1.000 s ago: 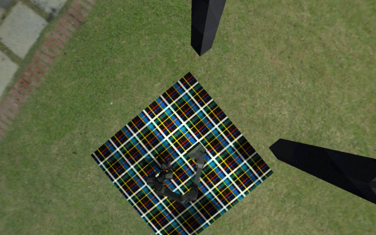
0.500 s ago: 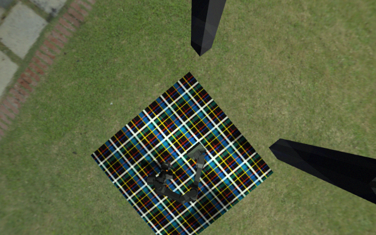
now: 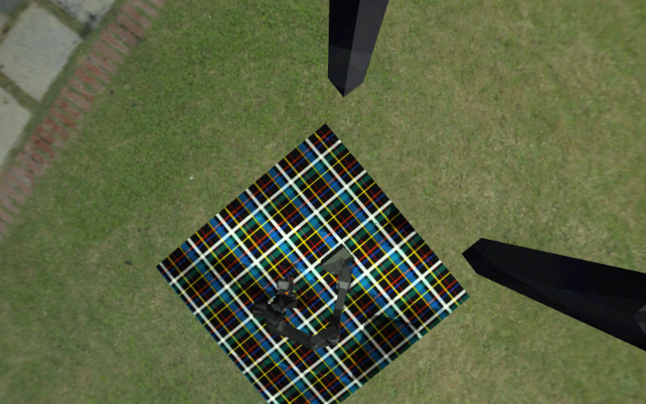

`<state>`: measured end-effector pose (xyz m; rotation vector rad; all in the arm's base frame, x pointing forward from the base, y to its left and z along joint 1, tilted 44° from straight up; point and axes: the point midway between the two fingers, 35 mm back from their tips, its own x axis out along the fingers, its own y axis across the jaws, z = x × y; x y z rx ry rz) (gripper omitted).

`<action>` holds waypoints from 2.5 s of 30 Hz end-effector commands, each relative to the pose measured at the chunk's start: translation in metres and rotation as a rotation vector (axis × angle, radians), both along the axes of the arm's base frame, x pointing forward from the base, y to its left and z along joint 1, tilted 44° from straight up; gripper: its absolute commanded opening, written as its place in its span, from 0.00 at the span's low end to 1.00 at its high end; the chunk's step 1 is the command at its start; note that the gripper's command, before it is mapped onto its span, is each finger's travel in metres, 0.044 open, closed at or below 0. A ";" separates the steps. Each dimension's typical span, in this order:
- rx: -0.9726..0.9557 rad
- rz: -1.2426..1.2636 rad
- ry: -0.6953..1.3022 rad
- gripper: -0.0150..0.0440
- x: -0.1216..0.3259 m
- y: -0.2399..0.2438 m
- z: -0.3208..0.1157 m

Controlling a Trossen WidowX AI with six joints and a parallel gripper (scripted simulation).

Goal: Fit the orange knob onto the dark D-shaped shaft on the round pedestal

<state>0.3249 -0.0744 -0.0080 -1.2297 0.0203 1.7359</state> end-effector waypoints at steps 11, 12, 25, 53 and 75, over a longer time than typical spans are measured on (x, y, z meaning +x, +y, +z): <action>-0.001 -0.092 0.082 0.25 0.004 -0.003 0.004; -0.002 -0.130 0.117 0.25 0.004 -0.003 0.004; -0.015 -0.741 0.692 0.25 0.003 -0.001 0.002; -0.039 -1.827 1.715 0.25 0.002 -0.003 0.002; -0.039 -1.827 1.715 0.25 0.004 -0.001 0.002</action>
